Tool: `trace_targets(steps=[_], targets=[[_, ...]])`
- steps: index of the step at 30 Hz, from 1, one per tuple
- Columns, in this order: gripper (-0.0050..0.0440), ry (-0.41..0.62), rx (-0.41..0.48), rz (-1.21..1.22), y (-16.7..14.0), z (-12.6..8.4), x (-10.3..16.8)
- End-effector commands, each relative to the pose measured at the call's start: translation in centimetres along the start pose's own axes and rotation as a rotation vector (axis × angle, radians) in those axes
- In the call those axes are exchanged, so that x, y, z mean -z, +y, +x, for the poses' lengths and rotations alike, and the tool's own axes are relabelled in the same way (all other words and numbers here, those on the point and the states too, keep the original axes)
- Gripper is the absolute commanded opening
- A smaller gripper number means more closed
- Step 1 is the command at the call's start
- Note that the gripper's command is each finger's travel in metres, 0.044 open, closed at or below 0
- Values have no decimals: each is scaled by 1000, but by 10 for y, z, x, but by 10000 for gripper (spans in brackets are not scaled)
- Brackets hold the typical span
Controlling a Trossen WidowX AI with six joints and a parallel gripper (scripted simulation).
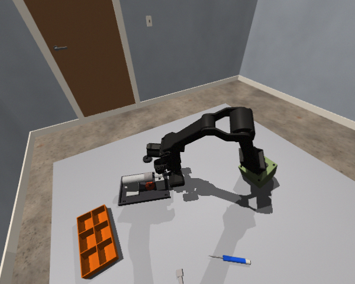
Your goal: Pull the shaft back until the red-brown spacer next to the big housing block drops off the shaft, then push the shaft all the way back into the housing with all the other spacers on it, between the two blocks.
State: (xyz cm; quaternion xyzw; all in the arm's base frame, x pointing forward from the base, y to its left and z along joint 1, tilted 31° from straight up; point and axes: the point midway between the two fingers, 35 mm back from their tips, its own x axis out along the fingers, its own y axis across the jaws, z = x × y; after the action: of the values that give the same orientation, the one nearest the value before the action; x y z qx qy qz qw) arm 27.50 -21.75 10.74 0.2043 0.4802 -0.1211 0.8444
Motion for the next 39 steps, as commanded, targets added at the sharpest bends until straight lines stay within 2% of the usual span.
trace_targets(steps=[1,39], targets=[[-50,-30,9,-9,0,-7,-11],[-50,-30,9,-8,0,-7,-20]])
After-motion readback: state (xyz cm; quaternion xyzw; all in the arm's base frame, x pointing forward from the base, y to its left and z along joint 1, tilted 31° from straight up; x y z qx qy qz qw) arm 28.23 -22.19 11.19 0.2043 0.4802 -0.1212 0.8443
